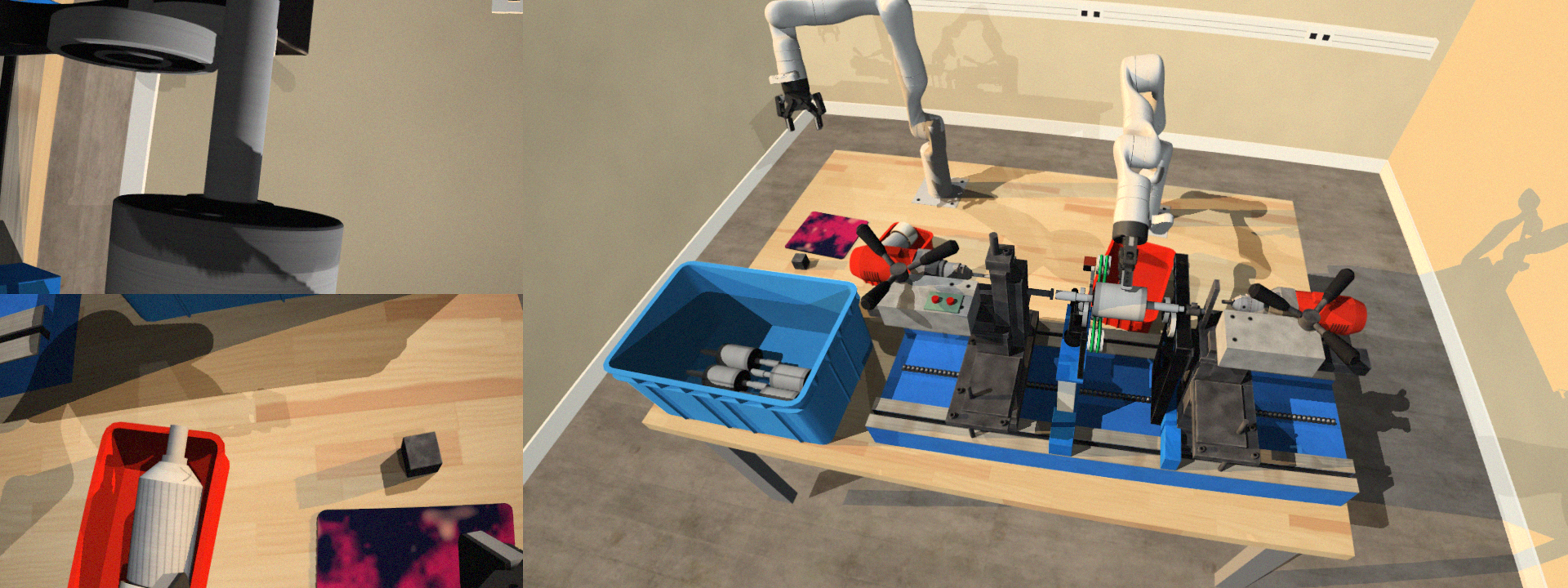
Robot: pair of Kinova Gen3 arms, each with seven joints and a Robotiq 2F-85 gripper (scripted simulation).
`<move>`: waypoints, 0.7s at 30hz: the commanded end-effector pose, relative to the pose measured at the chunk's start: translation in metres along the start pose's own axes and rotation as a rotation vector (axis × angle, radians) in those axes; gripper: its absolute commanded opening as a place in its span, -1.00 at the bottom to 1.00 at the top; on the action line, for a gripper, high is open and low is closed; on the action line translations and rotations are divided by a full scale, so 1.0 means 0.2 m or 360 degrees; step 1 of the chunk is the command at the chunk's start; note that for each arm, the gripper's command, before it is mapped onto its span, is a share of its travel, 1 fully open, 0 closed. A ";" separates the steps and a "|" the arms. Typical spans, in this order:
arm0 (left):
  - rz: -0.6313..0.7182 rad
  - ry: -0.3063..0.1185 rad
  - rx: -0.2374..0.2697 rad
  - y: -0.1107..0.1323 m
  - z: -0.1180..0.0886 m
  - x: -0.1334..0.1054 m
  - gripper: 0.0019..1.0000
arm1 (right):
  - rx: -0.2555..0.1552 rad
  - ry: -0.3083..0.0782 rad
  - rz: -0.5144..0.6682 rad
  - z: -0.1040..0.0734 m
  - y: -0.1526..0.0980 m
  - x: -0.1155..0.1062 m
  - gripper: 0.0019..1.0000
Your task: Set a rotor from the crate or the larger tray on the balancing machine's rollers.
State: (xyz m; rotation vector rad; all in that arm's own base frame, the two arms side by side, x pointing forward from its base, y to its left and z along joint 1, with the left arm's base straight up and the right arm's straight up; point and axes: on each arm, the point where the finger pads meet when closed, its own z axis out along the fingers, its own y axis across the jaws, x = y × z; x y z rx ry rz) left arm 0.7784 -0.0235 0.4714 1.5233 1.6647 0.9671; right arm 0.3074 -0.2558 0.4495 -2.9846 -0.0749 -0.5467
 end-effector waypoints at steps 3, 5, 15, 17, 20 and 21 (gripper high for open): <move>0.0000 0.0000 -0.0004 0.01 -0.04 0.00 1.00 | -0.0001 0.0002 -0.0001 0.00 0.00 0.00 1.00; 0.0000 0.0000 -0.0004 0.01 -0.06 0.00 1.00 | -0.0001 0.0002 -0.0001 0.00 0.00 0.00 1.00; 0.0000 0.0000 -0.0004 0.01 -0.17 0.00 1.00 | -0.0001 0.0002 -0.0001 0.00 0.00 0.00 1.00; 0.0000 0.0000 -0.0004 0.01 -0.18 0.00 1.00 | -0.0001 0.0002 -0.0001 0.00 0.00 0.00 1.00; 0.0000 0.0000 -0.0004 0.01 -0.20 0.00 1.00 | -0.0001 0.0002 -0.0001 0.00 0.00 0.00 1.00; 0.0000 0.0000 -0.0004 0.01 -0.21 0.00 1.00 | -0.0001 0.0002 -0.0001 0.00 0.00 0.00 1.00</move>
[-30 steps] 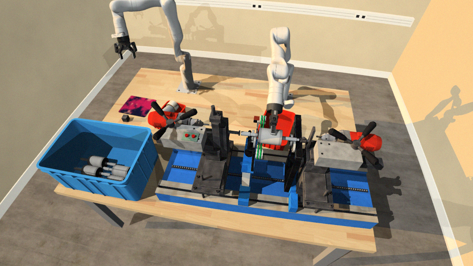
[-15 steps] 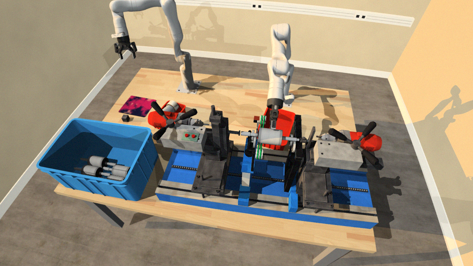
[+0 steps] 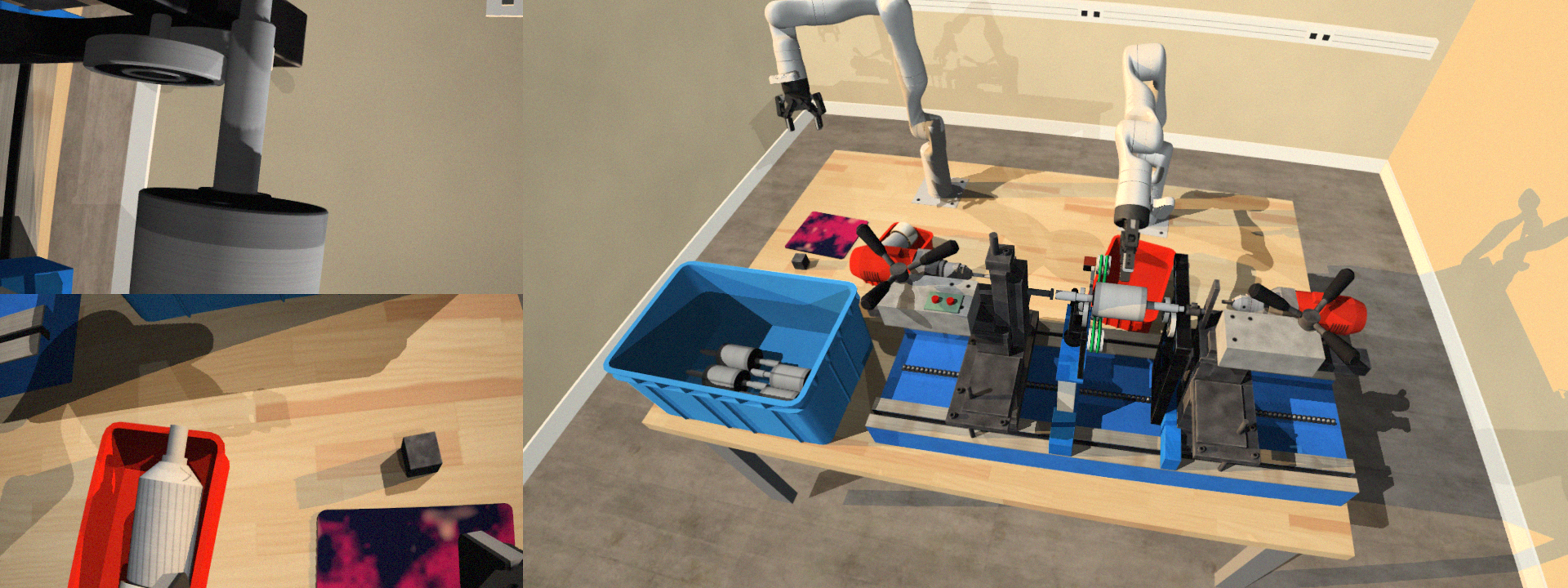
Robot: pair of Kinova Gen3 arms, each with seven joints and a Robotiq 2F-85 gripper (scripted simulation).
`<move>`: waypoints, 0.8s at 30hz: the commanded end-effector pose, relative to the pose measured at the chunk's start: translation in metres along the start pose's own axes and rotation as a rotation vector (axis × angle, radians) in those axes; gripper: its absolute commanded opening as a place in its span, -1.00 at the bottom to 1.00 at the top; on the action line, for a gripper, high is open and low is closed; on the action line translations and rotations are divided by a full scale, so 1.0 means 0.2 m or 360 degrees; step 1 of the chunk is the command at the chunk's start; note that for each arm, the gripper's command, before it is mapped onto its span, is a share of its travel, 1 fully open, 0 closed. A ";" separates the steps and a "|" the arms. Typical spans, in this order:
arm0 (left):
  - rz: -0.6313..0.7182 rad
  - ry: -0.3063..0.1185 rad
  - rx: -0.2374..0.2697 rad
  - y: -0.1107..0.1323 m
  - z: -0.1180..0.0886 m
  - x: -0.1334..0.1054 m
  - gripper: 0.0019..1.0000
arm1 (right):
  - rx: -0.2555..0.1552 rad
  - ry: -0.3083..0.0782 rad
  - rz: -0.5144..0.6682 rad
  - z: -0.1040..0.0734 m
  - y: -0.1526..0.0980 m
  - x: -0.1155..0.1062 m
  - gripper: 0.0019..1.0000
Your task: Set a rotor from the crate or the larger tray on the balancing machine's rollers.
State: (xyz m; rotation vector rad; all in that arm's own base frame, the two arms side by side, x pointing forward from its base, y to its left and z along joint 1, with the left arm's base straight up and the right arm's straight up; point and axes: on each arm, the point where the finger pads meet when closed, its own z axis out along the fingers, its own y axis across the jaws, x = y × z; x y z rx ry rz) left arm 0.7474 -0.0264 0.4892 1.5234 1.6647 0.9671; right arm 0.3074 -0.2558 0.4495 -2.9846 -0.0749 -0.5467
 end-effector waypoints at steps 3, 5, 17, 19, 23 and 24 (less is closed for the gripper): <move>-0.0001 0.0000 -0.0004 0.01 -0.06 0.00 1.00 | -0.0001 0.0002 -0.0001 0.00 0.00 0.00 1.00; -0.0001 0.0000 -0.0004 0.01 -0.07 0.00 1.00 | -0.0001 0.0002 -0.0001 0.00 0.00 0.00 1.00; -0.0001 0.0000 -0.0004 0.01 -0.14 0.00 1.00 | -0.0001 0.0002 -0.0001 0.00 0.00 0.00 1.00; -0.0001 0.0000 -0.0004 0.01 -0.15 0.00 1.00 | -0.0001 0.0002 -0.0001 0.00 0.00 0.00 1.00; -0.0001 0.0000 -0.0004 0.01 -0.16 0.00 1.00 | -0.0001 0.0002 -0.0001 0.00 0.00 0.00 1.00; -0.0001 0.0000 -0.0004 0.01 -0.17 0.00 1.00 | -0.0001 0.0002 -0.0001 0.00 0.00 0.00 1.00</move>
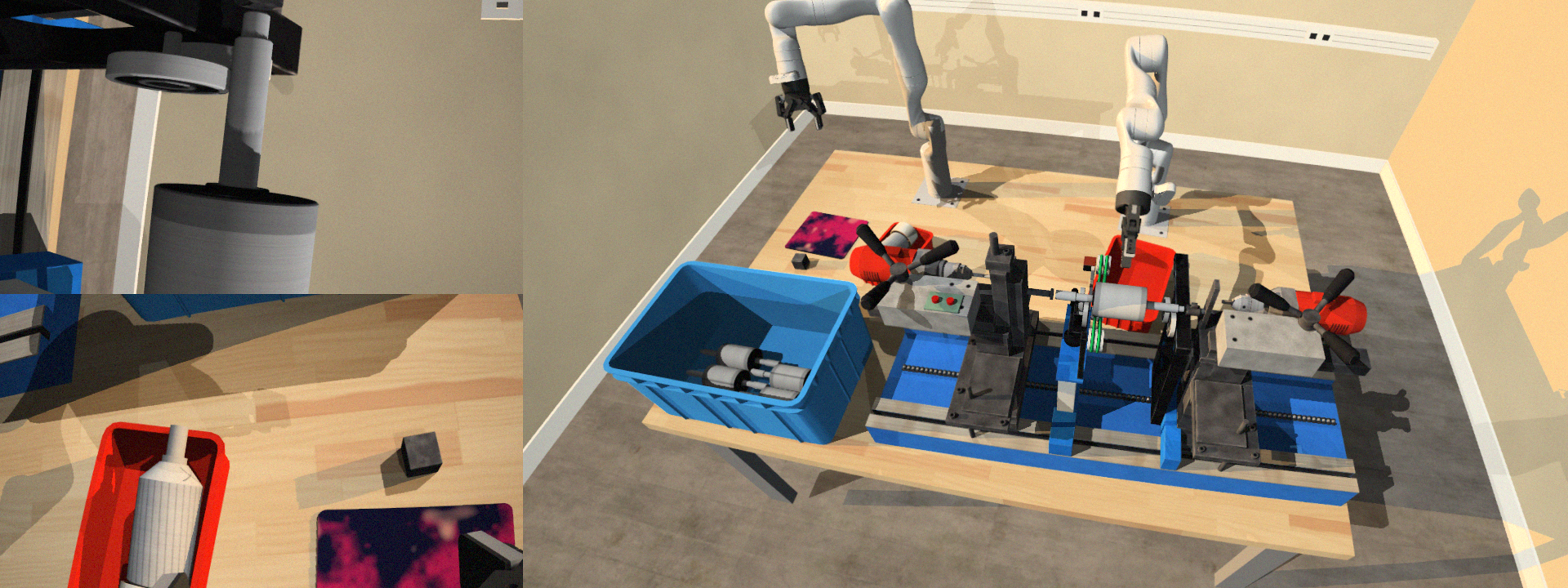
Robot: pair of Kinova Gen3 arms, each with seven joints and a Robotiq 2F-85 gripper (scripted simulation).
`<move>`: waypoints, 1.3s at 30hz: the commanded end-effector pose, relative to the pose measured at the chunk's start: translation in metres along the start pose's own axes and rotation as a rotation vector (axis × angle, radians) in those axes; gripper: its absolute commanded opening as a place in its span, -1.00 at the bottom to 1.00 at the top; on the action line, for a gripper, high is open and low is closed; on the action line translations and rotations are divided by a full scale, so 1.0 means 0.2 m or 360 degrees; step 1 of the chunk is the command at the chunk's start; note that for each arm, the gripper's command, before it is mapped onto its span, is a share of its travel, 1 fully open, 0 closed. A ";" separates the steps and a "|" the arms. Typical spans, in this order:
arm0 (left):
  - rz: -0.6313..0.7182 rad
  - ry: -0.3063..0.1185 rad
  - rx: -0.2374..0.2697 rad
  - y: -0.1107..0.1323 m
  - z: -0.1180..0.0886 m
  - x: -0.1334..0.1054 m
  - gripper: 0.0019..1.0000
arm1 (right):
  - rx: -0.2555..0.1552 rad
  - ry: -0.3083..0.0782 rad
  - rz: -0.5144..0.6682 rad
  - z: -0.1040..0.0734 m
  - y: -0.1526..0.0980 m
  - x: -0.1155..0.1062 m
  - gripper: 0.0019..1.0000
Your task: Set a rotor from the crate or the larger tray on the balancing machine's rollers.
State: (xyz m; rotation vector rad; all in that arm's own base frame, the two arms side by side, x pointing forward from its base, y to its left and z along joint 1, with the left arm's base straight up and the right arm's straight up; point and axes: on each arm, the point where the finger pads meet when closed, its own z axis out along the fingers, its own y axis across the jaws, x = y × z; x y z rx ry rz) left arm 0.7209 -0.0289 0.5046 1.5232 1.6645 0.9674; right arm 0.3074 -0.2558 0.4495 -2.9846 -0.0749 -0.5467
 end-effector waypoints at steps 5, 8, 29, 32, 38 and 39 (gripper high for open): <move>-0.0001 0.0000 -0.0004 0.01 -0.02 0.00 1.00 | -0.0001 0.0002 -0.0001 0.00 0.00 0.00 1.00; -0.0001 0.0000 -0.0004 0.01 -0.02 0.00 1.00 | -0.0001 0.0002 -0.0001 0.00 0.00 0.00 1.00; -0.0001 0.0000 -0.0004 -0.01 -0.11 0.00 1.00 | -0.0001 0.0002 -0.0001 0.00 0.00 0.00 1.00; -0.0001 0.0000 -0.0004 -0.02 -0.14 0.00 1.00 | -0.0001 0.0002 -0.0001 0.00 0.00 0.00 1.00; -0.0001 0.0000 -0.0004 -0.03 -0.20 0.01 1.00 | -0.0001 0.0002 -0.0001 0.00 0.00 0.00 1.00; -0.0001 0.0000 -0.0004 -0.03 -0.21 0.01 1.00 | -0.0001 0.0002 -0.0001 0.00 0.00 0.00 1.00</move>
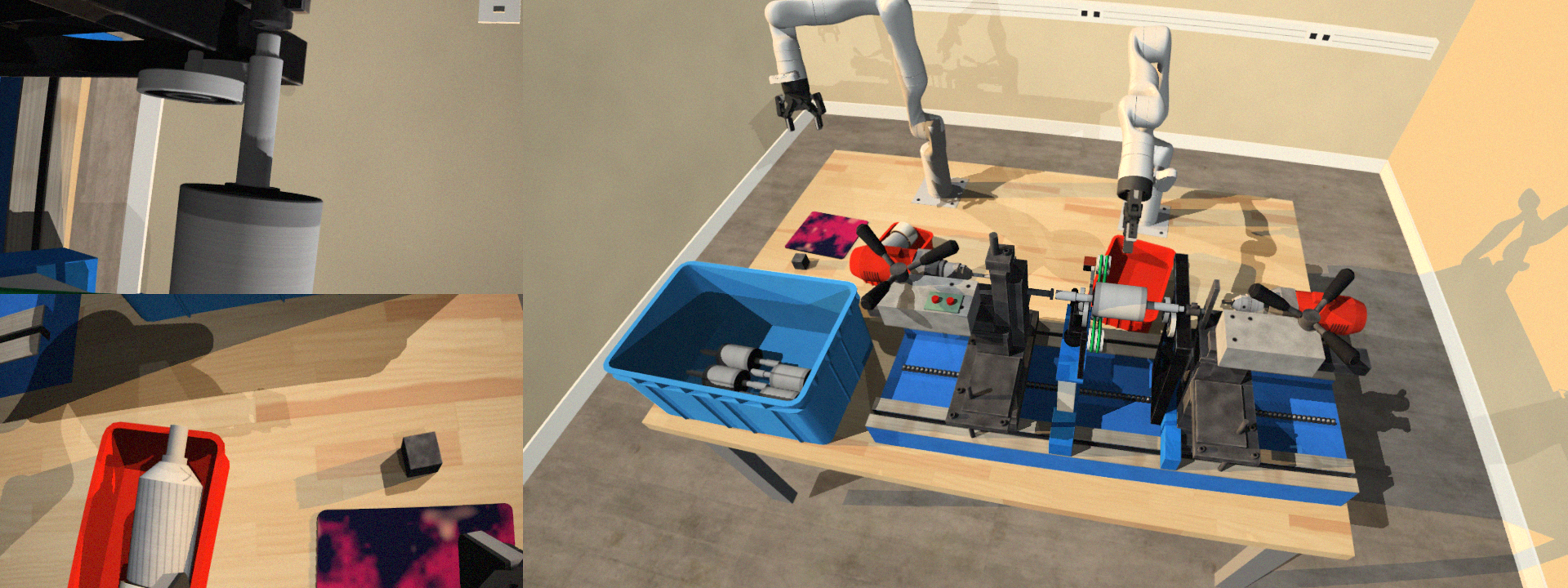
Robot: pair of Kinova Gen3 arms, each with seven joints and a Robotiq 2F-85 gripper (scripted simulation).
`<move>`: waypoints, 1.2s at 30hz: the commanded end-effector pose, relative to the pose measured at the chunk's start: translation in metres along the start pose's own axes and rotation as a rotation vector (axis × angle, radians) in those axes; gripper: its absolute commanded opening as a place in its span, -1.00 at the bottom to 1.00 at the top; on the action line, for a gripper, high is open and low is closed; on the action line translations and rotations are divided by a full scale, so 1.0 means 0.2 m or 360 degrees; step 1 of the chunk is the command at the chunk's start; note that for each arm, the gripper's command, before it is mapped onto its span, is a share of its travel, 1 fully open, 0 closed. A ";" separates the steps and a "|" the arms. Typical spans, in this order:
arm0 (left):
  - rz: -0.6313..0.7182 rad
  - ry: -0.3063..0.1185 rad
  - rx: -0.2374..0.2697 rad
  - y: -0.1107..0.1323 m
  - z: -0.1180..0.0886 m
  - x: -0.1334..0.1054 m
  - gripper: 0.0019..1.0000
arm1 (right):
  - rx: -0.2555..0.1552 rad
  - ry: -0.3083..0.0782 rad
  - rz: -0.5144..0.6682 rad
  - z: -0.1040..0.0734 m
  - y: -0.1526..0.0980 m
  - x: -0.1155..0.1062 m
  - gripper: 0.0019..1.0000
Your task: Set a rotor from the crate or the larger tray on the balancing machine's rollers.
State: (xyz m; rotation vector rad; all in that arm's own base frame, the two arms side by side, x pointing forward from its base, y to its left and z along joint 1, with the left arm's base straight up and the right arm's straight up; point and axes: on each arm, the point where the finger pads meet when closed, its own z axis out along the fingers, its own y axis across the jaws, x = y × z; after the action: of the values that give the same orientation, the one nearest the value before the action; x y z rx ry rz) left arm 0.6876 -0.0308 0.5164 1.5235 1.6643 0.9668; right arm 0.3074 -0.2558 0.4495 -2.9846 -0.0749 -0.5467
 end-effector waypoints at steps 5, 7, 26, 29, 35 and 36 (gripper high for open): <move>-0.0001 0.0001 -0.0004 -0.01 -0.07 0.00 1.00 | -0.0001 0.0002 -0.0001 0.00 0.00 0.00 1.00; -0.0001 0.0001 -0.0004 -0.01 -0.10 0.00 1.00 | -0.0001 0.0002 -0.0001 0.00 0.00 0.00 1.00; -0.0001 0.0001 -0.0004 -0.06 -0.32 0.01 1.00 | -0.0001 0.0002 -0.0001 0.00 0.00 0.00 1.00; -0.0001 0.0001 -0.0004 -0.07 -0.36 0.01 1.00 | -0.0001 0.0002 -0.0001 0.00 0.00 0.00 1.00; -0.0001 0.0001 -0.0004 -0.08 -0.42 0.02 1.00 | -0.0001 0.0002 -0.0001 0.00 0.00 0.00 1.00; -0.0001 0.0001 -0.0004 -0.08 -0.42 0.02 1.00 | -0.0001 0.0002 -0.0001 0.00 0.00 0.00 1.00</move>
State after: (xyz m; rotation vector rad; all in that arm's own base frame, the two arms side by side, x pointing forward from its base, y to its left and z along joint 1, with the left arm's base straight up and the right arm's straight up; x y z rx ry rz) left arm 0.6095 -0.0349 0.5428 1.5242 1.6631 0.9650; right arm 0.3074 -0.2558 0.4495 -2.9846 -0.0749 -0.5467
